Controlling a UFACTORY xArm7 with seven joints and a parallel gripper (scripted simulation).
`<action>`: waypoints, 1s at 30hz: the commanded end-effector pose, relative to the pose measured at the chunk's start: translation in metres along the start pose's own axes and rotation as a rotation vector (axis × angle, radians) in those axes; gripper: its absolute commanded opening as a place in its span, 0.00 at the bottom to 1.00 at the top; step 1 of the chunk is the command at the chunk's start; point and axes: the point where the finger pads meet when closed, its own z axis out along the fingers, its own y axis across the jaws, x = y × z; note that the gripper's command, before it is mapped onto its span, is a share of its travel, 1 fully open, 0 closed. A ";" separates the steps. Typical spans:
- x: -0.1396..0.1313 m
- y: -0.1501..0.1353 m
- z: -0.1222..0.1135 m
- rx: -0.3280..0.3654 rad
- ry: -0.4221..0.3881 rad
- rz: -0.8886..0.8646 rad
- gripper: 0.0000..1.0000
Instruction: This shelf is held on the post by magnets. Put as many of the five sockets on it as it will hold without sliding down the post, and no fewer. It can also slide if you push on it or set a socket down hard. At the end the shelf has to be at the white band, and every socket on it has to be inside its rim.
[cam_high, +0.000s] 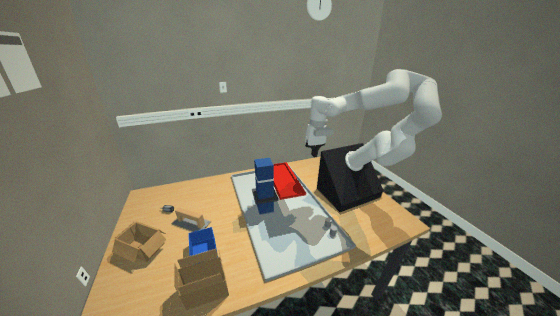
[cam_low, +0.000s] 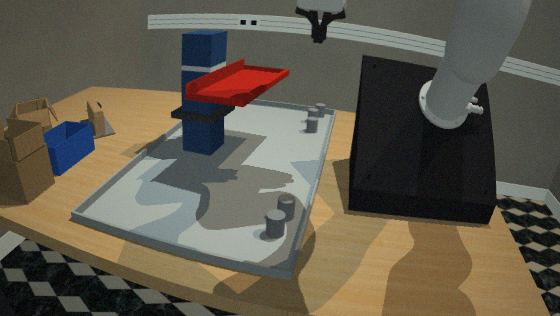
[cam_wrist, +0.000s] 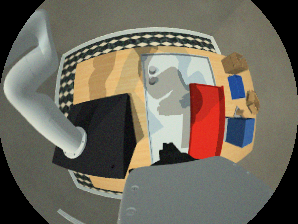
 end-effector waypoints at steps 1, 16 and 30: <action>-0.001 0.001 -0.002 -0.004 -0.002 0.000 0.00; -0.001 0.001 -0.002 -0.004 -0.002 0.000 1.00; -0.040 -0.036 -0.080 -0.283 0.047 0.135 1.00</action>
